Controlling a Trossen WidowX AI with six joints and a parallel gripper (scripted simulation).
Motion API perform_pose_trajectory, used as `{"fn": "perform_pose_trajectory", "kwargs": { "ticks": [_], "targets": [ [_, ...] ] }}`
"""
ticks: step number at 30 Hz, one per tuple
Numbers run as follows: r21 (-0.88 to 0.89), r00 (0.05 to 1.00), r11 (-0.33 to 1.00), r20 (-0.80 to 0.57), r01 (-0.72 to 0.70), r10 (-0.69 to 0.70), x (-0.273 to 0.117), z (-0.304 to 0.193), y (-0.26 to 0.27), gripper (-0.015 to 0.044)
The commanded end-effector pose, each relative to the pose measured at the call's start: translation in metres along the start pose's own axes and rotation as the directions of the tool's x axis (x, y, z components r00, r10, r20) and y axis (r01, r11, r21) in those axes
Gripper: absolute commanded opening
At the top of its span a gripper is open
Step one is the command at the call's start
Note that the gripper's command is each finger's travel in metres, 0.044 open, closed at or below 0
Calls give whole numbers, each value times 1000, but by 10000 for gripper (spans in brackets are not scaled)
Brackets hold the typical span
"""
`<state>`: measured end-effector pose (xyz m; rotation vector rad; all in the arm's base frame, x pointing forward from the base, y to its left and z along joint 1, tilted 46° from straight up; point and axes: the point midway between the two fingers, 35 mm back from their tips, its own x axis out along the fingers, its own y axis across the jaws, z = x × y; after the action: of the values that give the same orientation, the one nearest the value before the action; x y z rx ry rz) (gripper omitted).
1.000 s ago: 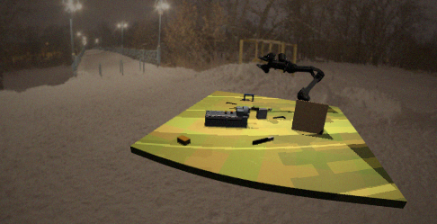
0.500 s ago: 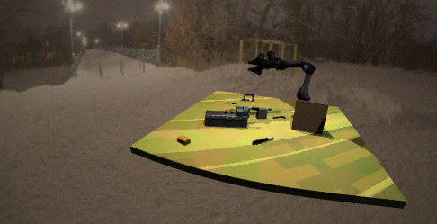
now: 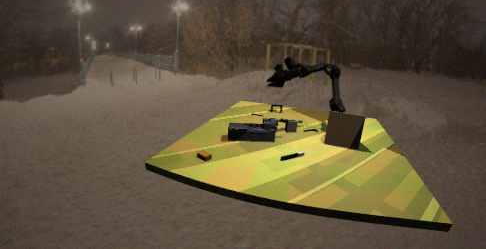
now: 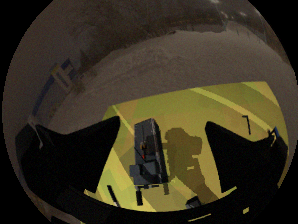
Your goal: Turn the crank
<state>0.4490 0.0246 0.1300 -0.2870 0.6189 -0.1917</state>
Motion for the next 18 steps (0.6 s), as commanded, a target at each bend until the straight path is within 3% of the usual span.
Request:
{"fn": "perform_pose_trajectory", "kwargs": {
  "ticks": [1, 18],
  "targets": [
    [-62, 998, 998, -61, 30, -34, 18, -14, 12, 440],
    [-331, 954, 938, -236, 101, -186, 80, -78, 64, 440]
  ]
}}
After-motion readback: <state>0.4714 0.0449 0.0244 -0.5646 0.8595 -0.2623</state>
